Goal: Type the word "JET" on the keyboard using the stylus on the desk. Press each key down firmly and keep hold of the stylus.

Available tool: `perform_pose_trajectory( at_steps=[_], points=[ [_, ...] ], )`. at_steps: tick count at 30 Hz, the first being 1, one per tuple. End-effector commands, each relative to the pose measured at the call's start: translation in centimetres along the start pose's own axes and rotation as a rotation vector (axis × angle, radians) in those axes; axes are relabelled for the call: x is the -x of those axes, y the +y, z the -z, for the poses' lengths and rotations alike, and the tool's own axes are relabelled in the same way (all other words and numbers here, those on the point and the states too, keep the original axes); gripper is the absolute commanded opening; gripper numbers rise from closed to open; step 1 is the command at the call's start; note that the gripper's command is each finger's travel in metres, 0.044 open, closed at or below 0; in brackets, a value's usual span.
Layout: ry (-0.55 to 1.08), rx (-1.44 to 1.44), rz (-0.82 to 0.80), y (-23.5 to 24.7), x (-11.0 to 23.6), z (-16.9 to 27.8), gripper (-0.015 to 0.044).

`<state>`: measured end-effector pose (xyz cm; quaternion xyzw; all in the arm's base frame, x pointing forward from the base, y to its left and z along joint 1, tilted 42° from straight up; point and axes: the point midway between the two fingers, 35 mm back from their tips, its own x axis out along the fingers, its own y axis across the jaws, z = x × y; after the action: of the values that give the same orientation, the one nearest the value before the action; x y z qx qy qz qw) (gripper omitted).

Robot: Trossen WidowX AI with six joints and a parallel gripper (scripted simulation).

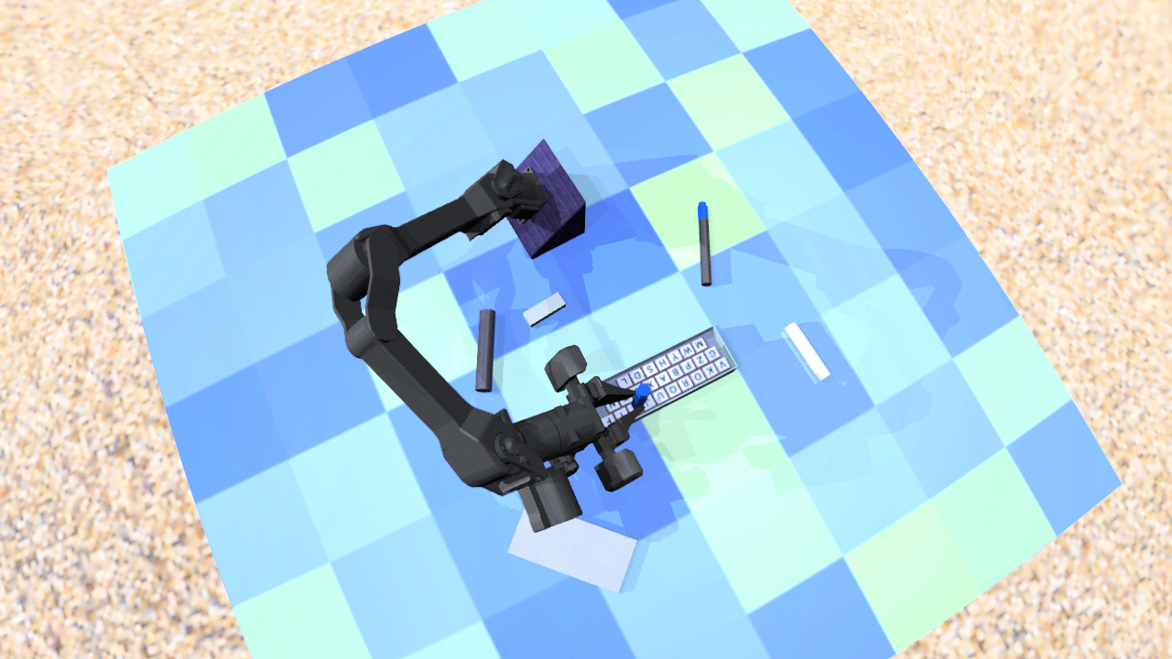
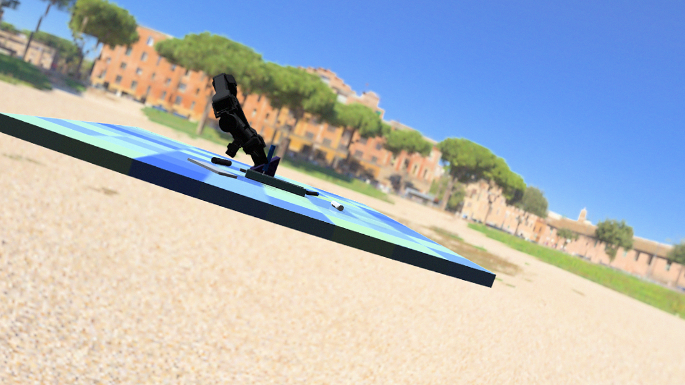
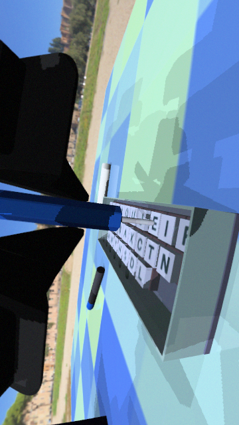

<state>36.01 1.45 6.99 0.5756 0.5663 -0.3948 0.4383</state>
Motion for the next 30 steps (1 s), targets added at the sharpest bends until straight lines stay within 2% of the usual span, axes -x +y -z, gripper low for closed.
perform_pose_trajectory(
  at_steps=[1,11,19,26,29,30],
  points=[
    [0.002,0.003,-0.001,0.0,-0.2,-0.2,0.0081],
    [0.002,0.003,-0.001,0.0,0.0,0.1,0.0081],
    [0.004,0.003,-0.001,0.0,1.8,3.2,0.0081],
    [0.001,0.008,-0.001,0.1,1.6,2.9,0.0085],
    [0.001,0.008,-0.001,0.1,1.6,2.9,0.0065],
    [0.001,0.008,-0.001,0.0,1.6,2.9,0.0038]
  ],
)
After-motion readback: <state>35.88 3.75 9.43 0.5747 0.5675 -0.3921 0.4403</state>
